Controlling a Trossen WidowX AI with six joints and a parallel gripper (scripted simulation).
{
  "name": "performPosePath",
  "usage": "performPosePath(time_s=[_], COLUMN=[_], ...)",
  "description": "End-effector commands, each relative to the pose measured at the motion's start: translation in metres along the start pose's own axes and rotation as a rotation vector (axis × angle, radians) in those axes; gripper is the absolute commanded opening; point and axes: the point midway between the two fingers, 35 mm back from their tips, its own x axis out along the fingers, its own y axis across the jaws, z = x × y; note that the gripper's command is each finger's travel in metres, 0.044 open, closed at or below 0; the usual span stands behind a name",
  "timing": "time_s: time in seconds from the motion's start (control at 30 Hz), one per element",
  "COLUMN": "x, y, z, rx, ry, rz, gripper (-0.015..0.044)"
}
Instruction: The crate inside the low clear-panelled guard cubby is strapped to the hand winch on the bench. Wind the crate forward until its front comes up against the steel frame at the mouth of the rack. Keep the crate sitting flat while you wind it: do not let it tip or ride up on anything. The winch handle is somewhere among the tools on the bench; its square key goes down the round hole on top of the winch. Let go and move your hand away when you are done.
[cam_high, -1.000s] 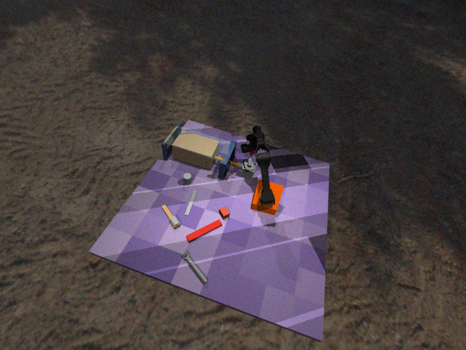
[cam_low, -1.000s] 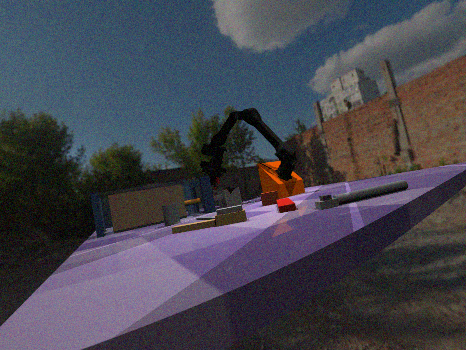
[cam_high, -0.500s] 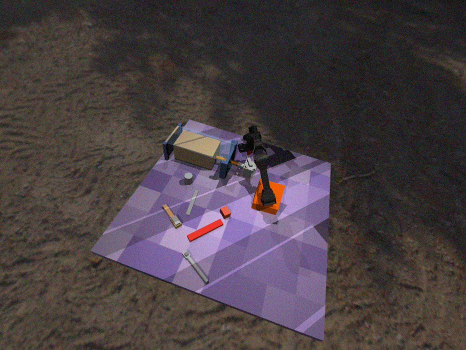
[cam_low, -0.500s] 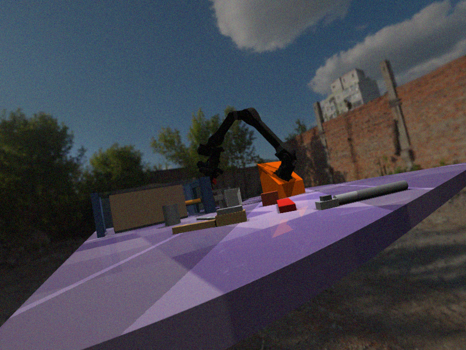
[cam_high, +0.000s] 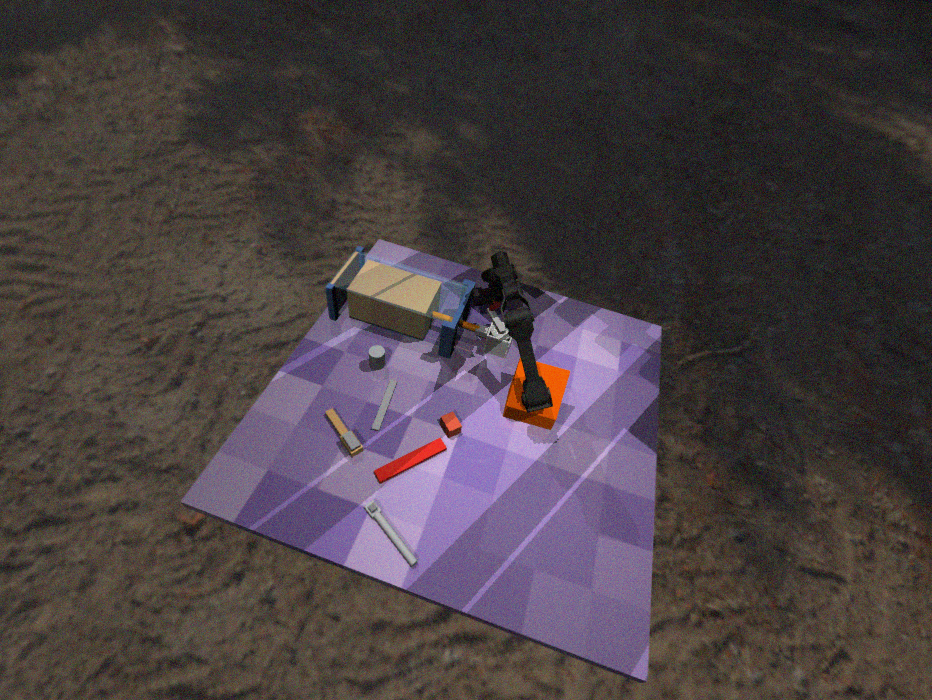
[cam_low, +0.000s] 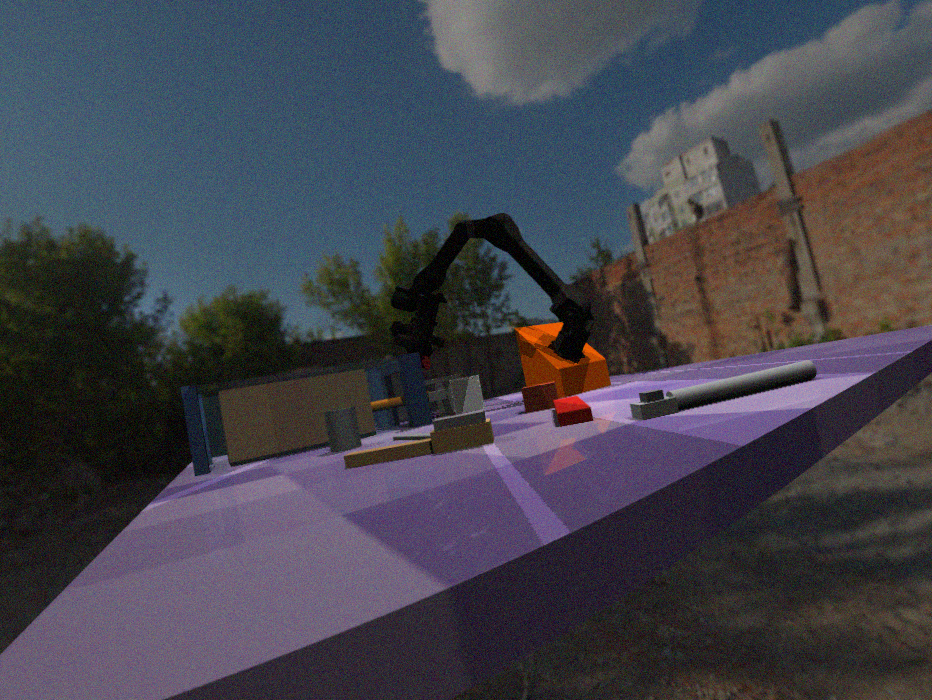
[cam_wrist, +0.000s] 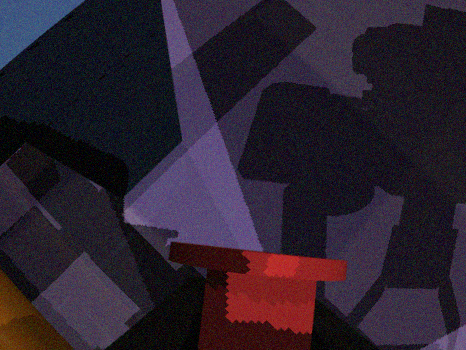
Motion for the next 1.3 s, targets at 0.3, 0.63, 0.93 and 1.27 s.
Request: performPosePath(time_s=[0.3,0.63,0.93,1.27], x=[-0.002,-0.006,-0.010,-0.015], y=[0.038,0.051,0.062,0.072], z=[-0.012,-0.019,-0.027,-0.038], rx=[-0.014,-0.014,-0.014,-0.013], ry=[0.022,0.023,0.024,0.025], rz=[0.044,0.045,0.046,0.047], gripper=[0.0000,0.0000,0.0000,0.0000])
